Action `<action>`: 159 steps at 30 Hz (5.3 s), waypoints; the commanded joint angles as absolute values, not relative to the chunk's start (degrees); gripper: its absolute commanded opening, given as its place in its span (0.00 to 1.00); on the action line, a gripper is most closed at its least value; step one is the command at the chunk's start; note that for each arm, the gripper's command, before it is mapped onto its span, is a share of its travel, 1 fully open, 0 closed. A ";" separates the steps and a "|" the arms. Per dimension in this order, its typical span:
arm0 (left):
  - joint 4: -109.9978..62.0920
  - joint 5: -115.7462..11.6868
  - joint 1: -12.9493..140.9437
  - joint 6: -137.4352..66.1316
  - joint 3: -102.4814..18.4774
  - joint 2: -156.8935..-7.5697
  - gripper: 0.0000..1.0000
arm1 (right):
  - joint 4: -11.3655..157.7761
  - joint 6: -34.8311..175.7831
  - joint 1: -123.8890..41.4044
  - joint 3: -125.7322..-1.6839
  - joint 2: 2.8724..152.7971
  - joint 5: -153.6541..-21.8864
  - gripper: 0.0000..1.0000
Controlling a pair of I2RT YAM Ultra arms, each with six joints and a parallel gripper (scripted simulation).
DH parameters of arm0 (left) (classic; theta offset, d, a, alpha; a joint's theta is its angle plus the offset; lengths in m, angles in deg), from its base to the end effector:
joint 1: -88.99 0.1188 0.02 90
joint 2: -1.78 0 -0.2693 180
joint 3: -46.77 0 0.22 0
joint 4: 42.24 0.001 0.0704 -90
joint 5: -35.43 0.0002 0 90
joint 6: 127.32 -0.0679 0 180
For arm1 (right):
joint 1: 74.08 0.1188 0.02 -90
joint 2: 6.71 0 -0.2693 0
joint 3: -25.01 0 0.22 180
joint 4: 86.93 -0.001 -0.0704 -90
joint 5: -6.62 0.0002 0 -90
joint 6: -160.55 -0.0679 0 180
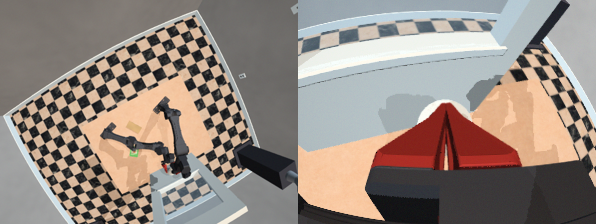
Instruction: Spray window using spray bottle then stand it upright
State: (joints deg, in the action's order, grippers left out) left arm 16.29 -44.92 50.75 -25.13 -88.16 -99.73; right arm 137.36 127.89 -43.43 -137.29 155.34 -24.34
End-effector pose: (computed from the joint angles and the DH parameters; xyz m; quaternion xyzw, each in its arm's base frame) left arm 0.2933 -0.2444 0.4454 0.2335 0.8091 -0.2920 0.4534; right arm 0.5208 0.2421 0.2765 0.0934 0.5575 -0.3705 0.7370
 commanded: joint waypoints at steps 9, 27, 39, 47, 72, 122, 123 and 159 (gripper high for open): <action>15.57 -45.56 50.01 -24.97 -86.18 -98.79 0.00 | 138.95 128.04 -43.38 -138.38 153.52 -26.54 0.00; 14.76 -45.97 49.46 -24.81 -84.15 -98.36 0.00 | 139.16 128.13 -43.36 -138.17 153.43 -26.47 0.00; 14.42 -46.02 49.34 -24.76 -83.56 -98.31 0.00 | 139.21 128.16 -43.36 -138.13 153.41 -26.46 0.00; 14.42 -46.02 49.34 -24.76 -83.56 -98.31 0.00 | 139.21 128.16 -43.36 -138.13 153.41 -26.46 0.00; 15.61 -45.59 49.80 -24.91 -82.30 -95.73 0.00 | 139.07 128.08 -43.37 -138.25 153.46 -26.51 0.00; 16.40 -44.99 51.12 -25.75 -82.75 -90.23 0.00 | 138.70 127.48 -43.45 -139.31 153.02 -27.04 0.00; 15.41 -45.19 50.94 -25.73 -82.71 -89.92 0.00 | 138.70 127.48 -43.45 -139.31 153.02 -27.04 0.00; -5.06 -49.90 67.96 -31.43 -58.63 -75.90 0.00 | 138.70 127.48 -43.45 -139.31 153.02 -27.04 0.00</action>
State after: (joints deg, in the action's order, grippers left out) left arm -1.00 -48.62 65.94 -30.20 -60.69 -78.82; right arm 137.80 127.95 -43.41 -137.31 154.97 -25.67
